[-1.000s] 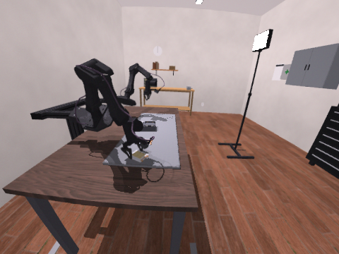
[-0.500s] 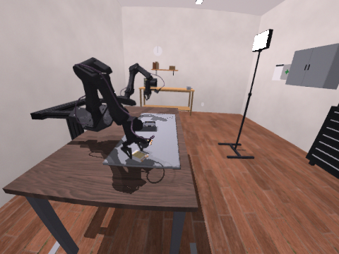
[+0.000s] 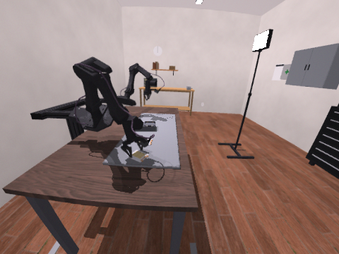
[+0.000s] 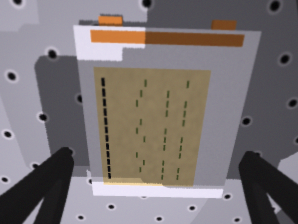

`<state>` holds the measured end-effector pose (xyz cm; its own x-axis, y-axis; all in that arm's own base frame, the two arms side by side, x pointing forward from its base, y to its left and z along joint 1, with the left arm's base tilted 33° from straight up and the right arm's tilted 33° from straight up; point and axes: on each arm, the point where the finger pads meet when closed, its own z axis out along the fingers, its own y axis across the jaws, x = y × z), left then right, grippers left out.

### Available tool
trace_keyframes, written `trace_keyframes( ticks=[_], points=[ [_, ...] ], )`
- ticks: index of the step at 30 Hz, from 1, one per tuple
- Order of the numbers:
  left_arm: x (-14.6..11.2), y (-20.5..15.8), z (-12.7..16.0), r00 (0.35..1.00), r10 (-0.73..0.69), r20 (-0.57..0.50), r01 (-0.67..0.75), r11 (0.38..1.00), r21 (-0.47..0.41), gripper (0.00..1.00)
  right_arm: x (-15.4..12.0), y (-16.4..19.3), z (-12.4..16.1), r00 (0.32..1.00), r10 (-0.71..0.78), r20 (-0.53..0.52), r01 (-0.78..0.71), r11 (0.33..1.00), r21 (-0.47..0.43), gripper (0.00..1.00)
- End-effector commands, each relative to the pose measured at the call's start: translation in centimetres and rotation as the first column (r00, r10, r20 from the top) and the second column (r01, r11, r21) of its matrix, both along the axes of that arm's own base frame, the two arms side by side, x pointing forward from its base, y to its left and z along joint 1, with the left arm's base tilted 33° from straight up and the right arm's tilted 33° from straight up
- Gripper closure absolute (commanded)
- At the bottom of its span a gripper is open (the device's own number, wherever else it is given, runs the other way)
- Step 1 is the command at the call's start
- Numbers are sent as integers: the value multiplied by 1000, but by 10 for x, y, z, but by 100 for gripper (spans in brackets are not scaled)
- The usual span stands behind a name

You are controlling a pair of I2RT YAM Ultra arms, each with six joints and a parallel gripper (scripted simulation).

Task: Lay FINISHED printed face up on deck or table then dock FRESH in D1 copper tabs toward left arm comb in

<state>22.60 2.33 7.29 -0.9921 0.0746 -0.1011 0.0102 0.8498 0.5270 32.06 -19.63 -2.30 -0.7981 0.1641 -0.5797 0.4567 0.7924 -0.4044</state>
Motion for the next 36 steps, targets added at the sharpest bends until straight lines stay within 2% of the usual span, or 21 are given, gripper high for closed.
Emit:
trace_keyframes(
  ticks=[1,36],
  points=[
    [5,-4,9,999,6,34,-6,1000,-24,0,-2,6,6,1000,4,11,-4,1000,-3,2],
    [5,-4,9,999,6,34,-6,1000,-24,0,-8,12,9,1000,4,4,-4,1000,-1,2]
  ],
)
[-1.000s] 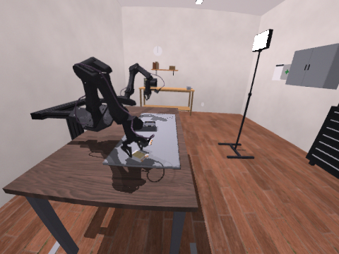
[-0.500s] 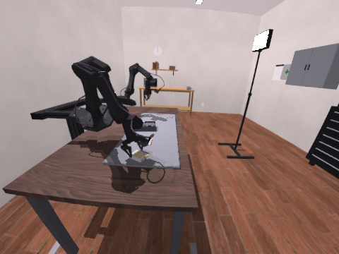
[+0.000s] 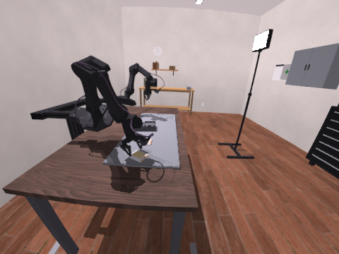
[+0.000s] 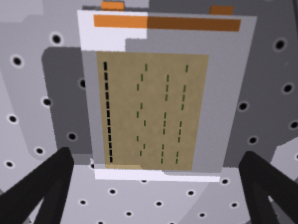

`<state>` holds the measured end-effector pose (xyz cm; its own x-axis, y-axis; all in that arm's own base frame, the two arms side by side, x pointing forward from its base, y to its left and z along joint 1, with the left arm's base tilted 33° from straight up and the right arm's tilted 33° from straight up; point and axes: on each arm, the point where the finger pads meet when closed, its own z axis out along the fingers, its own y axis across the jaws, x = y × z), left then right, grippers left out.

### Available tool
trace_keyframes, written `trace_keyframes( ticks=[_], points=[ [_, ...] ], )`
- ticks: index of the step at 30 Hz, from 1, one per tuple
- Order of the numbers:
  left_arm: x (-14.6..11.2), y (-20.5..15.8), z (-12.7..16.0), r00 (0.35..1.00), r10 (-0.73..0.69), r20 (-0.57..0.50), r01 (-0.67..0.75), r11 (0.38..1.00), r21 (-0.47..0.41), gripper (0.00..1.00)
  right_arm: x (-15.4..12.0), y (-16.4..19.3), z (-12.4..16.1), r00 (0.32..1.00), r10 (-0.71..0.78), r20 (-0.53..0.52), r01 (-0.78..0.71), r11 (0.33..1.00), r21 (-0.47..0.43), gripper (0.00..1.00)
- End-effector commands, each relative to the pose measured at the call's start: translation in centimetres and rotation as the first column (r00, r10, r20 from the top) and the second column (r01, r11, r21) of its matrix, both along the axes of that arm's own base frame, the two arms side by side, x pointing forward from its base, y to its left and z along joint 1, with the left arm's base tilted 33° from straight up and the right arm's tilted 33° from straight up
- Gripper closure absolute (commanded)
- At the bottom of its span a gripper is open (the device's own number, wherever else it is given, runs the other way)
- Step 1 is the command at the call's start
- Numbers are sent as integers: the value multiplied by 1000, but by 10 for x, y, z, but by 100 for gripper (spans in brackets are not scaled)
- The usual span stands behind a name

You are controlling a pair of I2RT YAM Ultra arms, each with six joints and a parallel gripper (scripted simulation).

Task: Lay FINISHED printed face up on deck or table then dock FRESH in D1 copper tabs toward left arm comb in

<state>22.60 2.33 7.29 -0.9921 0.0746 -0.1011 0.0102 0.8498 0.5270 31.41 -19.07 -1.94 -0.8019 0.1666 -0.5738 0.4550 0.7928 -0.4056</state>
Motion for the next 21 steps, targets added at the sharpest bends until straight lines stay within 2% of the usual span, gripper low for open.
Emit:
trace_keyframes(
  ticks=[1,21],
  points=[
    [5,-4,9,999,6,34,-6,1000,-24,0,-2,6,6,1000,5,11,-5,1000,-3,2],
    [5,-4,9,999,6,34,-6,1000,-24,0,-1,6,11,1000,2,20,-2,1000,-7,2]
  ],
)
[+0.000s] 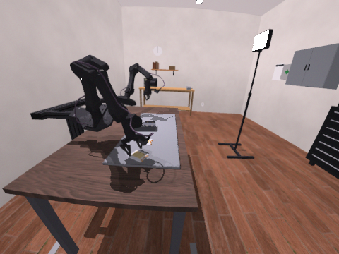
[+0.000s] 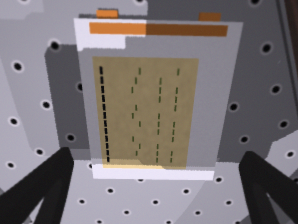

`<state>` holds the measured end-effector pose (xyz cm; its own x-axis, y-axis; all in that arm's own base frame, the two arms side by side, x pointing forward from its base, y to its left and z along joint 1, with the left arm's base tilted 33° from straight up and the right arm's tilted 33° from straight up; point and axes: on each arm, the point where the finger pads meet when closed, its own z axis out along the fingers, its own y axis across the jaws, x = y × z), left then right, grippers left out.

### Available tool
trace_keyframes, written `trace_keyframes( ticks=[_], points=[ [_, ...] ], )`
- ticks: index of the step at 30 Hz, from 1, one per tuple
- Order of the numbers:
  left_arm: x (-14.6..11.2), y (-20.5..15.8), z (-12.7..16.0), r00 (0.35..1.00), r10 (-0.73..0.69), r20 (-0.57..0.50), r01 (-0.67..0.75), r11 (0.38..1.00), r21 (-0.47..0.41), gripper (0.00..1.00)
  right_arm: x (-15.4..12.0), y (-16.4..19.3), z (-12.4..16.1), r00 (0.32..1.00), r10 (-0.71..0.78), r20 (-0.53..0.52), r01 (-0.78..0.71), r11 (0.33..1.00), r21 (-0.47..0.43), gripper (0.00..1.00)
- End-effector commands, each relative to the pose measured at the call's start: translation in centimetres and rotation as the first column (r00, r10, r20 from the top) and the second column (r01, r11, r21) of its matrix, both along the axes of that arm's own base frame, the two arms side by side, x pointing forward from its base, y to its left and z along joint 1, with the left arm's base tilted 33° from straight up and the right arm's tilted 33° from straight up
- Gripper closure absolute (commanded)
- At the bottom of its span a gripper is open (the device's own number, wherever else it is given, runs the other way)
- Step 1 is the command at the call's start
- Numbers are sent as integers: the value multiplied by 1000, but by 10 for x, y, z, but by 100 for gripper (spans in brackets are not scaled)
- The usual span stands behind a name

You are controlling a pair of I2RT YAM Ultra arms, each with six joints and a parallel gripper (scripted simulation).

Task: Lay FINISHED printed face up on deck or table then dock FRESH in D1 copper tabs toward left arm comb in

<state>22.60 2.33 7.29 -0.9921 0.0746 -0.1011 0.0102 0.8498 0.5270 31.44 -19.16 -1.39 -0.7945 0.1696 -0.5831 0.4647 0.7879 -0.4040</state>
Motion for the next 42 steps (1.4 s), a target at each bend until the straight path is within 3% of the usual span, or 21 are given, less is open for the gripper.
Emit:
trace_keyframes(
  ticks=[1,42],
  points=[
    [5,-4,9,999,6,34,-6,1000,-24,0,-1,7,5,1000,9,9,-9,1000,-3,2],
    [5,-4,9,999,6,34,-6,1000,-24,0,-17,27,27,1000,7,3,-7,1000,-1,2]
  ],
)
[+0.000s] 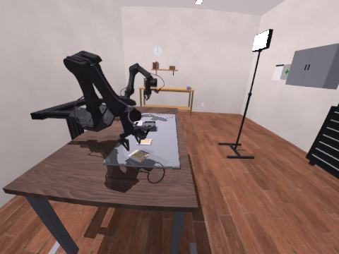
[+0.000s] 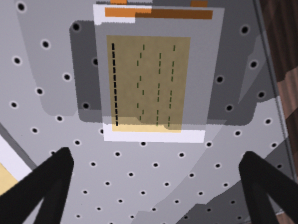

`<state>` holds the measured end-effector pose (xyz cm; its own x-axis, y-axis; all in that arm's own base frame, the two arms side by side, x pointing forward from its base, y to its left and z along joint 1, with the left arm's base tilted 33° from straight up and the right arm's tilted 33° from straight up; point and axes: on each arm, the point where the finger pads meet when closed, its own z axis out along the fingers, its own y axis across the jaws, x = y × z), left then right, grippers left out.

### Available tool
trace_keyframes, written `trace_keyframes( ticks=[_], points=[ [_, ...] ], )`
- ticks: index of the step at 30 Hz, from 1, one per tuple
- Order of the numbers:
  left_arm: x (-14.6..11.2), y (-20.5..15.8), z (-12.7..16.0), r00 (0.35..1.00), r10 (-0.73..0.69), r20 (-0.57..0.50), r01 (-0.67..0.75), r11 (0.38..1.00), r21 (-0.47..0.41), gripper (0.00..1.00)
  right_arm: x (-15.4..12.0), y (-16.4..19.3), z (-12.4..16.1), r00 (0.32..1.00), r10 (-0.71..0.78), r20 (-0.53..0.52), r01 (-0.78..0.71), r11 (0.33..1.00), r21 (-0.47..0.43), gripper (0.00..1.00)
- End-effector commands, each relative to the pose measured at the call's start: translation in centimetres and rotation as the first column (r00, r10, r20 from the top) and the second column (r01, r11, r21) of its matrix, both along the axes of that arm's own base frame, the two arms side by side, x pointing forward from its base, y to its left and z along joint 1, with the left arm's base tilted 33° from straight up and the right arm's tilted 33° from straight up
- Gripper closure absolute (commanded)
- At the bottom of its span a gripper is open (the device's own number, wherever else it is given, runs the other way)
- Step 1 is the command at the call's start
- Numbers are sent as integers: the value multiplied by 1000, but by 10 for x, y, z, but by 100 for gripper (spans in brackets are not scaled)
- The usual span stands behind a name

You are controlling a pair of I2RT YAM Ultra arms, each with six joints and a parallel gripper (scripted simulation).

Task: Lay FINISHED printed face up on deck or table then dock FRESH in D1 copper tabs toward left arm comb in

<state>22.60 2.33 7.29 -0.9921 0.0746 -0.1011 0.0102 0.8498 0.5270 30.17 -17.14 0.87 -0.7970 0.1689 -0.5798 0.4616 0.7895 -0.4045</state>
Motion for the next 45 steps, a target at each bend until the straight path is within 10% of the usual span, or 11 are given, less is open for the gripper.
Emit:
trace_keyframes(
  ticks=[1,17,36,45],
  points=[
    [5,-4,9,999,6,34,-6,1000,-24,0,-5,8,6,1000,5,7,-4,1000,-2,2],
    [5,-4,9,999,6,34,-6,1000,-24,0,-10,15,15,1000,5,7,-4,1000,-2,2],
    [5,-4,9,999,6,34,-6,1000,-24,0,-45,88,42,851,251,-462,-253,966,58,3],
    [5,-4,9,999,6,34,-6,1000,-24,0,-63,126,56,851,251,-462,-253,966,58,3]
  ],
)
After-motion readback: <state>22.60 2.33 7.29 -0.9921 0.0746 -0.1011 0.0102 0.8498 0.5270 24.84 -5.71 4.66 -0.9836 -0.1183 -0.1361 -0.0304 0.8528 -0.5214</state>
